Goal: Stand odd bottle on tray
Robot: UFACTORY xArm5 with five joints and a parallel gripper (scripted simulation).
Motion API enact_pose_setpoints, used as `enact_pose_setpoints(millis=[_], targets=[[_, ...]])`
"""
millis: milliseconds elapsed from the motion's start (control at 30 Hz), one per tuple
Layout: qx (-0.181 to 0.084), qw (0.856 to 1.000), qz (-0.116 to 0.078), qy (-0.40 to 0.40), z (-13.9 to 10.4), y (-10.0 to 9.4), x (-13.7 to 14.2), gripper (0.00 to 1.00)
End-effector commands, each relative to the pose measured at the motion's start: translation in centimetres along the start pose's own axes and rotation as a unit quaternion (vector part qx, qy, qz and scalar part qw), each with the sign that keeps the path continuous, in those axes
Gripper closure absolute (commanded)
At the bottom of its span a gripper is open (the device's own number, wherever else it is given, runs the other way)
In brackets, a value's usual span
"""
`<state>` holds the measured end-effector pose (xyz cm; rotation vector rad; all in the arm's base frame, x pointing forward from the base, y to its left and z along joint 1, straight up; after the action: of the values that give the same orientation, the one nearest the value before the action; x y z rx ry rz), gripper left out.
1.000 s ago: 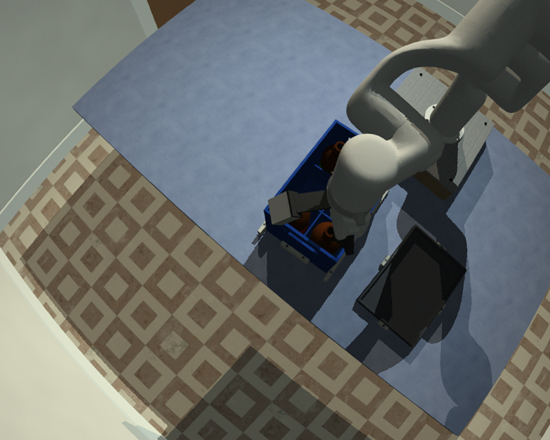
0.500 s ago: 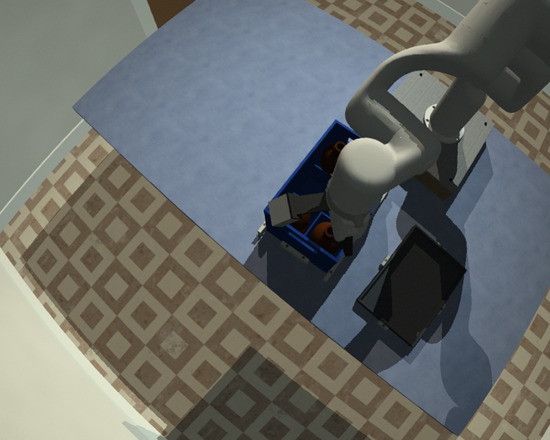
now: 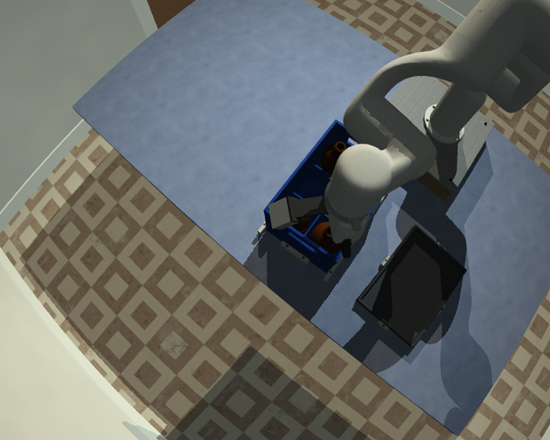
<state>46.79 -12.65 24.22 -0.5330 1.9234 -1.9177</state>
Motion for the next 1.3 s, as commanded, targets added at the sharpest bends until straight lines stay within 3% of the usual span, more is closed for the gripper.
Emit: enact_pose_setpoints(millis=[0, 1267], targets=[[0.002, 1.000, 0.002, 0.000, 0.1, 0.2, -0.1, 0.35], [0.002, 1.000, 0.002, 0.000, 0.1, 1.3, -0.1, 0.35]])
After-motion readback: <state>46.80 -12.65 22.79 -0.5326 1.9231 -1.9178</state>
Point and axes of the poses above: the point where the finger pads meet when closed, its own y axis out along the fingers, its own x axis across the jaws, z = x × y, the point moved 10 cm from there along -y, back along the fingers, and after that the axes turned 10 degrees about y, right-handed, at the moved point
